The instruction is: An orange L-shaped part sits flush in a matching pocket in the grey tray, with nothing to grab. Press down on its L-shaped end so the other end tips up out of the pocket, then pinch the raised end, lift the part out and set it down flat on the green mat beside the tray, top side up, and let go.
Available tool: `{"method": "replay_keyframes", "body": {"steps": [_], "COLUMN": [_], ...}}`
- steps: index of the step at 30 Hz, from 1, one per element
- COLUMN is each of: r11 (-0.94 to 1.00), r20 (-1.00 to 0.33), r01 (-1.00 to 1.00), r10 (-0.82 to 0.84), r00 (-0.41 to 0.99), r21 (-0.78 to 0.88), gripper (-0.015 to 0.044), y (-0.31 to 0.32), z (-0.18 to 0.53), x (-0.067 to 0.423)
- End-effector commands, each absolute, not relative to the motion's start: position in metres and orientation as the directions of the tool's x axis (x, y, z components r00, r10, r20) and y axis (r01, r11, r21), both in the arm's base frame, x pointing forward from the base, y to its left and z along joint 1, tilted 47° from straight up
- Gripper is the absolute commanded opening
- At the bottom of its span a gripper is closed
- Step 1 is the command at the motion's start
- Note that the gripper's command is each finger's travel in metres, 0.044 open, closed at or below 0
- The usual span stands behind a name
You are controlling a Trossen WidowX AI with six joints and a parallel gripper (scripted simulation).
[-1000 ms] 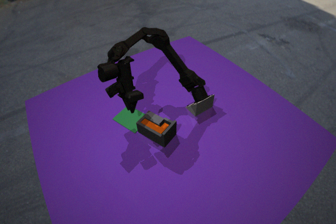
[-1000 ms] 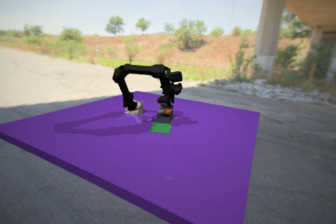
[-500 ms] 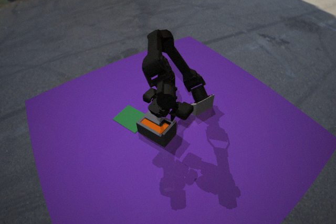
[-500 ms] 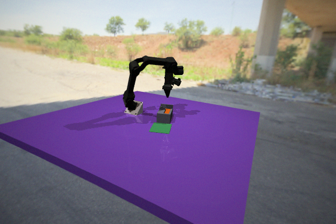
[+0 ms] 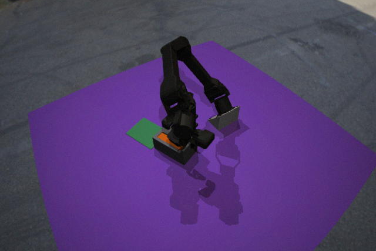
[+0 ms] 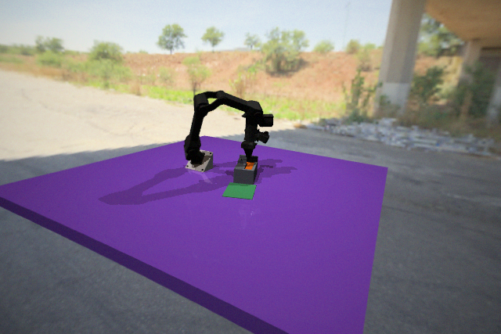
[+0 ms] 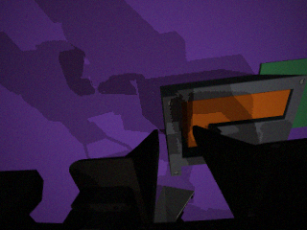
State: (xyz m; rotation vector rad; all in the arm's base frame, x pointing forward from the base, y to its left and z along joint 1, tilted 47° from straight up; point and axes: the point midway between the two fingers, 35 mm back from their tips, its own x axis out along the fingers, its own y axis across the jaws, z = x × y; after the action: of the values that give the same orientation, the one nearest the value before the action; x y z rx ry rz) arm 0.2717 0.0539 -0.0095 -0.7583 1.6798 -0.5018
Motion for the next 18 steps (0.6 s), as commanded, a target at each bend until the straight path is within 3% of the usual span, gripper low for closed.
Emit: {"method": "replay_keyframes", "body": {"steps": [1, 18], "r11": [0.695, 0.695], "r20": [-0.689, -0.689], "r01": [-0.224, -0.224], "r10": [-0.715, -0.715], "r00": [-0.117, -0.116], "r21": [-0.683, -0.683], "gripper": [0.018, 0.018], "y": [0.051, 0.036], "z": [-0.013, -0.027], "x": [0.271, 0.269]}}
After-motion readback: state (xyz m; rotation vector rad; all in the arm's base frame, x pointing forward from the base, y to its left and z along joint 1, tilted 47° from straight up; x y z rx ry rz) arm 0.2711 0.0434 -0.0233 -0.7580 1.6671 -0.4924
